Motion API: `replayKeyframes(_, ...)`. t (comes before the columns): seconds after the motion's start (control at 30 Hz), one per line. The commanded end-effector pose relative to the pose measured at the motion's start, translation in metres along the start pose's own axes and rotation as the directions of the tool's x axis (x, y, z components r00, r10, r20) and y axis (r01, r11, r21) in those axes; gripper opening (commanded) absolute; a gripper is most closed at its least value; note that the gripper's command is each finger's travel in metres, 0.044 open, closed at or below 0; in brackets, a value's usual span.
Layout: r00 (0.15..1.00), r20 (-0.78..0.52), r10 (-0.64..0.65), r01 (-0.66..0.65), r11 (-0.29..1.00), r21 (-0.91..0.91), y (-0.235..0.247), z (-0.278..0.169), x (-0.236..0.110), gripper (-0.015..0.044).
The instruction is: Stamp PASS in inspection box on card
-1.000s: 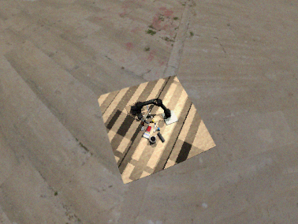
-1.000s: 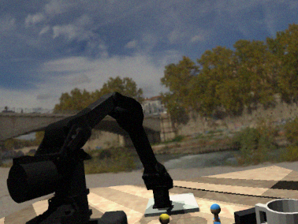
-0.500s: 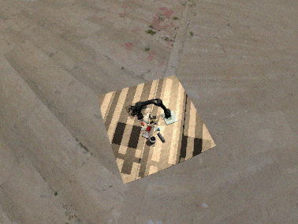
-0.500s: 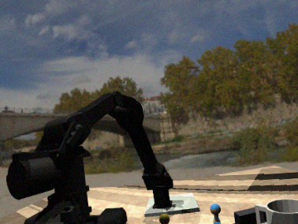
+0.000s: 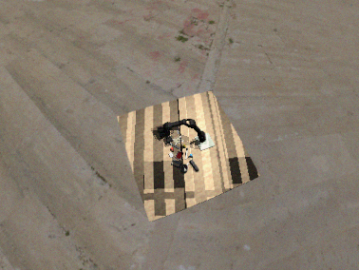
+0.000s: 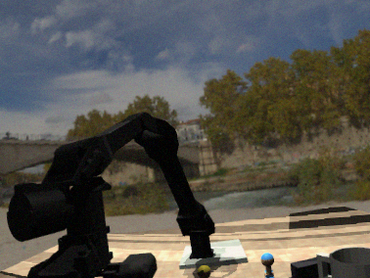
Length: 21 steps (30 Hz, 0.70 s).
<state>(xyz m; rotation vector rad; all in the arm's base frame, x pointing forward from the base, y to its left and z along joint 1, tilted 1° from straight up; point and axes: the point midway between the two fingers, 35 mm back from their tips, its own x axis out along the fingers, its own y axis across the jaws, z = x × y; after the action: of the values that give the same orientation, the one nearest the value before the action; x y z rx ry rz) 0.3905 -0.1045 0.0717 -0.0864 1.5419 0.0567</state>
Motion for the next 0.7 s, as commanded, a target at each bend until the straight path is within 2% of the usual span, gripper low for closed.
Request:
replayKeyframes(0.0, 1.000, 0.007, 0.000, 0.000, 1.000, 0.000, -0.0004, 0.0015, -0.0040, 0.0000)
replayKeyframes(0.67, 1.000, 0.007, 0.001, -0.001, 1.000, 0.000, -0.0007, 0.0018, -0.0138, 0.0000)
